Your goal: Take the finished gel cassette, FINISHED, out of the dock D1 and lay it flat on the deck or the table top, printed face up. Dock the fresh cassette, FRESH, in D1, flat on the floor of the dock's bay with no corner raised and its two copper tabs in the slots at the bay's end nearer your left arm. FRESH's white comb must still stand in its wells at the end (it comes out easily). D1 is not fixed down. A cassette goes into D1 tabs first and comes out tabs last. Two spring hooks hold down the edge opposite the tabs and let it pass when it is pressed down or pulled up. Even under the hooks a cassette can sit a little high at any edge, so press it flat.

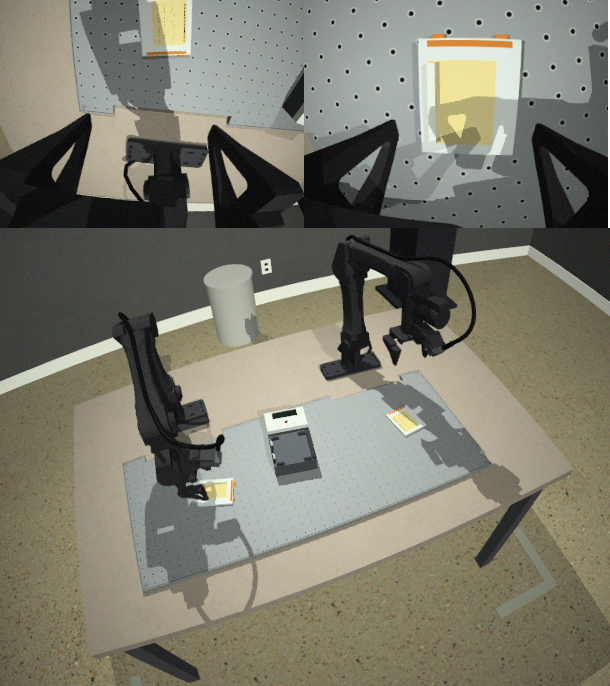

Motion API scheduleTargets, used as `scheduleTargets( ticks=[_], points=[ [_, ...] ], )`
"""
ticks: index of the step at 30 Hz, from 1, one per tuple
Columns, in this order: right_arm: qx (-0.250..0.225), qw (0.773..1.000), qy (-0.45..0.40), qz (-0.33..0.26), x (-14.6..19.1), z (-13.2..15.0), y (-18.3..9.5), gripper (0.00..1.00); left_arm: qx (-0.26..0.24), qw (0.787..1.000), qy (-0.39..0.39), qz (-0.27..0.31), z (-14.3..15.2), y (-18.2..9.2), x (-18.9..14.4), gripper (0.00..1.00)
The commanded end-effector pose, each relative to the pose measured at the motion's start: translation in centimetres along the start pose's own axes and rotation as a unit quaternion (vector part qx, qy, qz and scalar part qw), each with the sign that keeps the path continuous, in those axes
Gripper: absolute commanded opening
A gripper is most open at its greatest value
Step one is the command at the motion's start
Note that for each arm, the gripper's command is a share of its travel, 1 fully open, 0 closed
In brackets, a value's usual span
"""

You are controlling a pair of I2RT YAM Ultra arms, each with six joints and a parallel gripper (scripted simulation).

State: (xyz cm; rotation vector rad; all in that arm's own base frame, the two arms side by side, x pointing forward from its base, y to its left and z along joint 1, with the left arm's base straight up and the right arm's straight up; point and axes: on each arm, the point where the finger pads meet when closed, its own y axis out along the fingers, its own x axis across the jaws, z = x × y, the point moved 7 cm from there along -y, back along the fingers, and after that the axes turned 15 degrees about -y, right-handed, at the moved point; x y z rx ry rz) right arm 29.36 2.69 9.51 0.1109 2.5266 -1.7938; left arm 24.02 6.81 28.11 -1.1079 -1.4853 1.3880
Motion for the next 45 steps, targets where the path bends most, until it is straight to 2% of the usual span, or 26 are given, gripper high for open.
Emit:
scheduleTargets(
  ticks=[1, 45],
  points=[
    [-0.002, 1.0, -0.005, 0.001, 0.0, 0.1, 0.5, 0.98, 0.008, 1.0, -0.002, -0.002, -0.4, -1.5, 0.3, 1.0],
    [-0.003, 1.0, -0.007, 0.0, 0.2, 0.5, 2.0, 0.98, 0.008, 1.0, -0.002, -0.002, -0.4, -1.5, 0.3, 1.0]
  ],
)
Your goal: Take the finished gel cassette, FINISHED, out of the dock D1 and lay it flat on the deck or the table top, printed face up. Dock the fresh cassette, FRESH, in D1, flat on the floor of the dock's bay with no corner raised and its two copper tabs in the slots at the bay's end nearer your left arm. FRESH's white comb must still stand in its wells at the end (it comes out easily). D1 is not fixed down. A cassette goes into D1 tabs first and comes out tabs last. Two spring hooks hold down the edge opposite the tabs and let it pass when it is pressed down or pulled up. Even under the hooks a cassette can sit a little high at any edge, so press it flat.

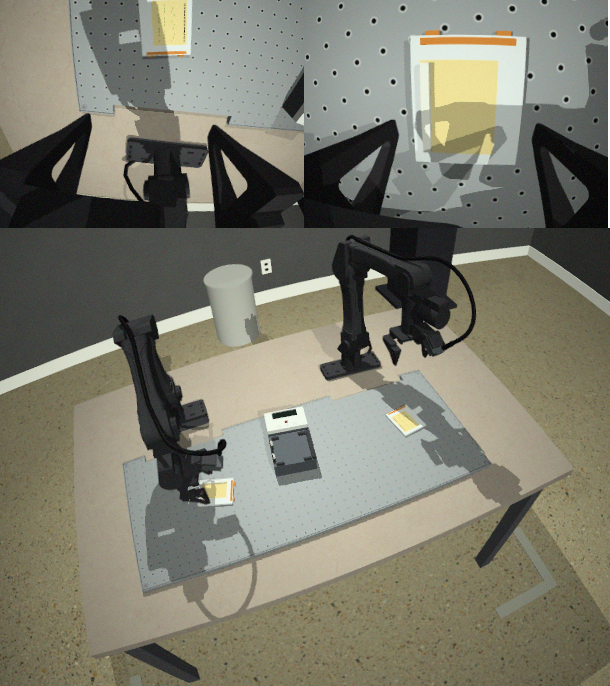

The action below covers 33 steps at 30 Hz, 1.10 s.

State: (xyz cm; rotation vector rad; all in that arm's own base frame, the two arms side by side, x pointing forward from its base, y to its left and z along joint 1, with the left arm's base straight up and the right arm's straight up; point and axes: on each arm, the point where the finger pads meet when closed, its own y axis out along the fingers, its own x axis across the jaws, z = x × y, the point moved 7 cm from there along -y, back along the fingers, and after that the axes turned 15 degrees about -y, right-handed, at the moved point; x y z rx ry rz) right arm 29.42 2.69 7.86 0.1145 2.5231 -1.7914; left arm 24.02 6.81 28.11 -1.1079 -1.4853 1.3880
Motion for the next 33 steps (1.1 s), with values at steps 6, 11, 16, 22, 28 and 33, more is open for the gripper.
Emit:
scheduleTargets(
  ticks=[6, 11, 16, 22, 28, 33],
  points=[
    [-0.003, 1.0, -0.008, 0.002, 0.15, 0.12, 1.1, 0.98, 0.008, 1.0, -0.002, -0.002, -0.44, -1.51, 0.27, 1.0],
    [-0.003, 1.0, -0.008, 0.002, 0.14, 0.14, 1.2, 0.98, 0.008, 1.0, -0.002, -0.002, -0.44, -1.51, 0.27, 1.0],
    [-0.003, 1.0, -0.008, 0.002, 0.14, 0.14, 1.2, 0.98, 0.008, 1.0, -0.002, -0.002, -0.44, -1.51, 0.27, 1.0],
    [-0.004, 1.0, -0.006, -0.004, 0.26, 0.19, 1.55, 0.98, 0.008, 1.0, -0.002, -0.002, -0.44, -1.51, 0.27, 1.0],
    [-0.004, 1.0, -0.006, -0.004, 0.26, 0.19, 1.55, 0.98, 0.008, 1.0, -0.002, -0.002, -0.44, -1.51, 0.27, 1.0],
    [-0.004, 1.0, -0.006, -0.004, 0.26, 0.19, 1.55, 0.98, 0.008, 1.0, -0.002, -0.002, -0.44, -1.51, 0.27, 1.0]
  ],
)
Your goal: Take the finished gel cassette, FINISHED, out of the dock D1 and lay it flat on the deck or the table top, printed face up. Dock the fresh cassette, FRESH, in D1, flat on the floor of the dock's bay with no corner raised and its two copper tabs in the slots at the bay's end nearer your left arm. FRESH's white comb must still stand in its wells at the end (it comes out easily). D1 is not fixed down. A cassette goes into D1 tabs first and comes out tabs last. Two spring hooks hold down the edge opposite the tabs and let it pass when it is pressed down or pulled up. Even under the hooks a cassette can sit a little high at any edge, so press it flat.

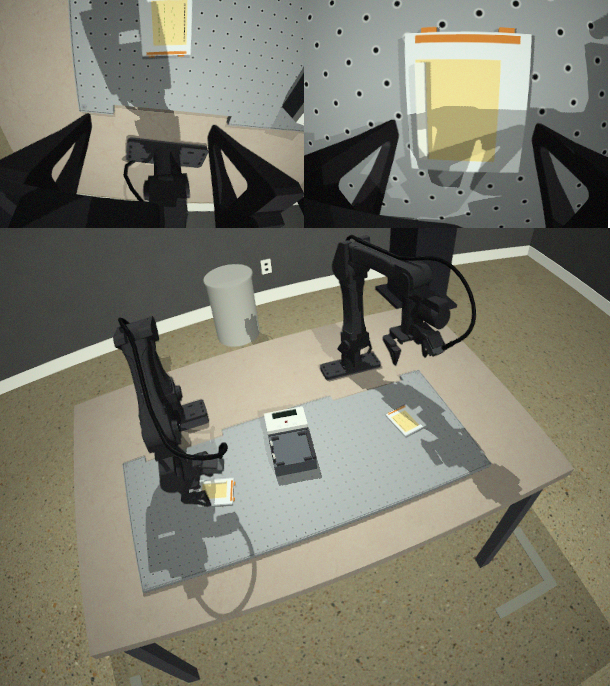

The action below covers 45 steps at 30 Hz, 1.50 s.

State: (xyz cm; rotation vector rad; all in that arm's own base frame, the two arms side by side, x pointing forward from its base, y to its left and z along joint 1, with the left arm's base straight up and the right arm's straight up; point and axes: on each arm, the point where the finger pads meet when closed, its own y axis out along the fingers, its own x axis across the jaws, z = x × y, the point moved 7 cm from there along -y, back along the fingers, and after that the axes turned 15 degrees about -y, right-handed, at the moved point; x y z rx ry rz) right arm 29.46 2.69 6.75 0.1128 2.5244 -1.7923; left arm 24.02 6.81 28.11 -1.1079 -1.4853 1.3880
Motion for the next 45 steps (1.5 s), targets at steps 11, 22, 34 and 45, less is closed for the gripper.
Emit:
scheduleTargets(
  ticks=[11, 22, 34, 45],
  points=[
    [-0.004, 1.0, -0.009, 0.001, 0.19, -0.36, 0.18, 0.98, 0.008, 1.0, -0.002, -0.002, -0.44, -1.51, 0.27, 1.0],
    [-0.004, 1.0, -0.011, 0.005, 0.23, -0.42, 0.07, 0.98, 0.008, 1.0, -0.002, -0.002, -0.44, -1.51, 0.27, 1.0],
    [-0.004, 1.0, -0.011, 0.005, 0.2, -0.53, -0.13, 0.98, 0.008, 1.0, -0.002, -0.002, -0.44, -1.51, 0.27, 1.0],
    [-0.005, 1.0, -0.013, 0.009, 0.22, -0.71, -0.45, 0.98, 0.008, 1.0, -0.002, -0.002, -0.44, -1.51, 0.27, 1.0]
  ],
)
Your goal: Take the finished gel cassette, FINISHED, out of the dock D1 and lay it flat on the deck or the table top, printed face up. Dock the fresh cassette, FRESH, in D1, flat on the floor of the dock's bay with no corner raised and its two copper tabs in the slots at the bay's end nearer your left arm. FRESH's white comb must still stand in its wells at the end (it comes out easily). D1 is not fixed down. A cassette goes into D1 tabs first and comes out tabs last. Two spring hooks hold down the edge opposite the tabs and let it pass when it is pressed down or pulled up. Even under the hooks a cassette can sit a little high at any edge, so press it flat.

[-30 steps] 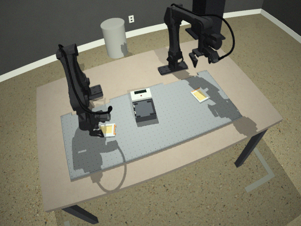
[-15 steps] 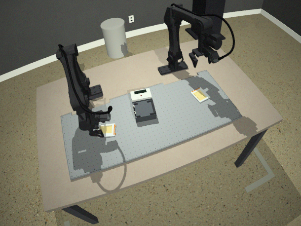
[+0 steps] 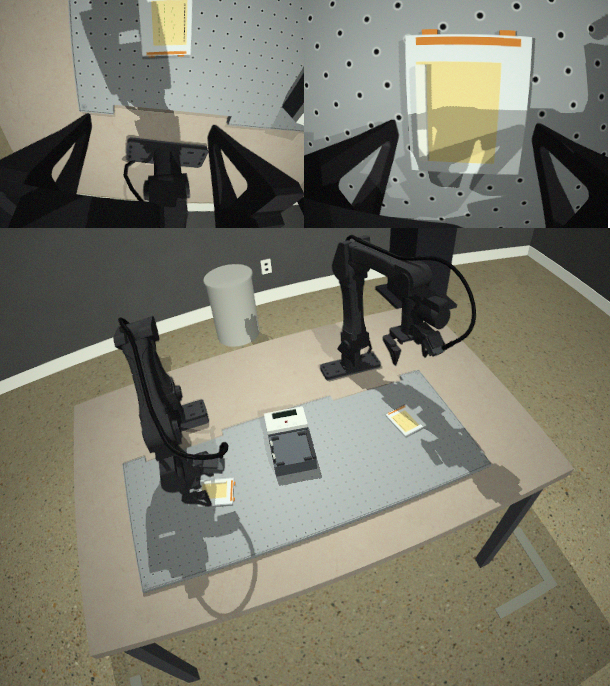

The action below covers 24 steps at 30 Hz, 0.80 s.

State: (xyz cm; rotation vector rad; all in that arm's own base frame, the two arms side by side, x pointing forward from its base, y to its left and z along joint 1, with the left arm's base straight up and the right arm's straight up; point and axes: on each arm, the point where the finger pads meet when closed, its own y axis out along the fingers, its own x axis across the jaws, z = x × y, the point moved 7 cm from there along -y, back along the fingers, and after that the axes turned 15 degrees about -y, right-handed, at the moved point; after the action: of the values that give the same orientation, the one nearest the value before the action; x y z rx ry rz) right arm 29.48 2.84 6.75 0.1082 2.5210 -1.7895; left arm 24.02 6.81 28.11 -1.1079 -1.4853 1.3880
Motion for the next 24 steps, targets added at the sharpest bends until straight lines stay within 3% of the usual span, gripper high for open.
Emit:
scheduleTargets(
  ticks=[1, 24],
  points=[
    [-0.004, 1.0, -0.01, 0.009, 0.23, -0.58, -0.49, 0.98, 0.008, 1.0, -0.002, -0.002, -0.44, -1.51, 0.27, 1.0],
    [-0.005, 1.0, -0.01, 0.014, 0.23, -0.59, -0.86, 0.98, 0.008, 1.0, -0.002, -0.002, -0.44, -1.51, 0.27, 1.0]
  ],
)
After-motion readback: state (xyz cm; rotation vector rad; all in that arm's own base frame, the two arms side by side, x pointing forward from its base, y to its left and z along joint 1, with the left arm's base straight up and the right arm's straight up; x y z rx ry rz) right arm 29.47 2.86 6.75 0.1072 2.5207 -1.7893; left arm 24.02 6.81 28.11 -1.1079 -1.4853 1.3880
